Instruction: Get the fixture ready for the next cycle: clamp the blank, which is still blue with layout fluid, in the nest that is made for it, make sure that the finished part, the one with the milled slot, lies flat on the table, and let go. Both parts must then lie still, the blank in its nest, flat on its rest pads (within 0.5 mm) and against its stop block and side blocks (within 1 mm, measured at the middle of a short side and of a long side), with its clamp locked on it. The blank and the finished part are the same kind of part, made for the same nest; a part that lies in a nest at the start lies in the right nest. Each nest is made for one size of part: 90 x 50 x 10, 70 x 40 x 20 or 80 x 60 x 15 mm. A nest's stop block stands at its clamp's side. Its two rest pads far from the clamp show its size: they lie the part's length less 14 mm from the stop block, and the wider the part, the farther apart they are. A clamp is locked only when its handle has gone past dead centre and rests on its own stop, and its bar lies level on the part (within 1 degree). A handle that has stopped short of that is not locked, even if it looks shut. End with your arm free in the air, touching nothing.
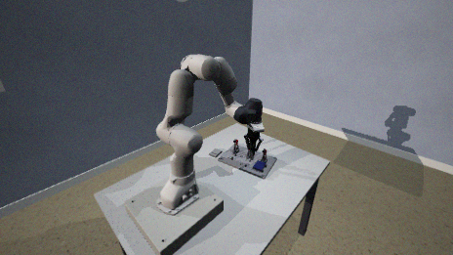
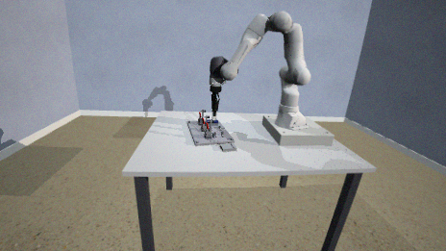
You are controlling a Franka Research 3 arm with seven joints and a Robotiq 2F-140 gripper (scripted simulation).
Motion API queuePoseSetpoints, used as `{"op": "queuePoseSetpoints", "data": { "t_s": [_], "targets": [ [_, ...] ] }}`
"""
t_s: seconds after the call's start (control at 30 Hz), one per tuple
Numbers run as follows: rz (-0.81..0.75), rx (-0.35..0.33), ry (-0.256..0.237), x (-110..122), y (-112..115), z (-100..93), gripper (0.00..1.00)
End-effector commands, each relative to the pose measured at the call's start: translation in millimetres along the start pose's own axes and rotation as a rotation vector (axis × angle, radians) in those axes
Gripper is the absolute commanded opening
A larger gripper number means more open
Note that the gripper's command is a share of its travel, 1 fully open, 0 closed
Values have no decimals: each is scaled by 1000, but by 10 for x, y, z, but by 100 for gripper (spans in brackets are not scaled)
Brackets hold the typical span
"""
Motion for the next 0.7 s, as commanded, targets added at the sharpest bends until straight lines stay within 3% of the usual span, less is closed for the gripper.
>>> {"op": "queuePoseSetpoints", "data": {
  "t_s": [0.0, 0.1, 0.5, 0.67],
  "targets": [
    [0, 0, -2, -51, -88, -5, 0],
    [0, 0, -2, -69, -127, -5, 0],
    [0, 0, -2, -361, -754, -6, 0],
    [0, 0, -2, -393, -822, -6, 0]
  ]
}}
Point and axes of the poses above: the point where the finger pads meet when closed, its own z axis out along the fingers, its own x axis across the jaws, y = z × x, the point moved 6 cm from there along -z, back along the fingers, and after that the axes turned 11 degrees about -z, right-handed, at the moved point
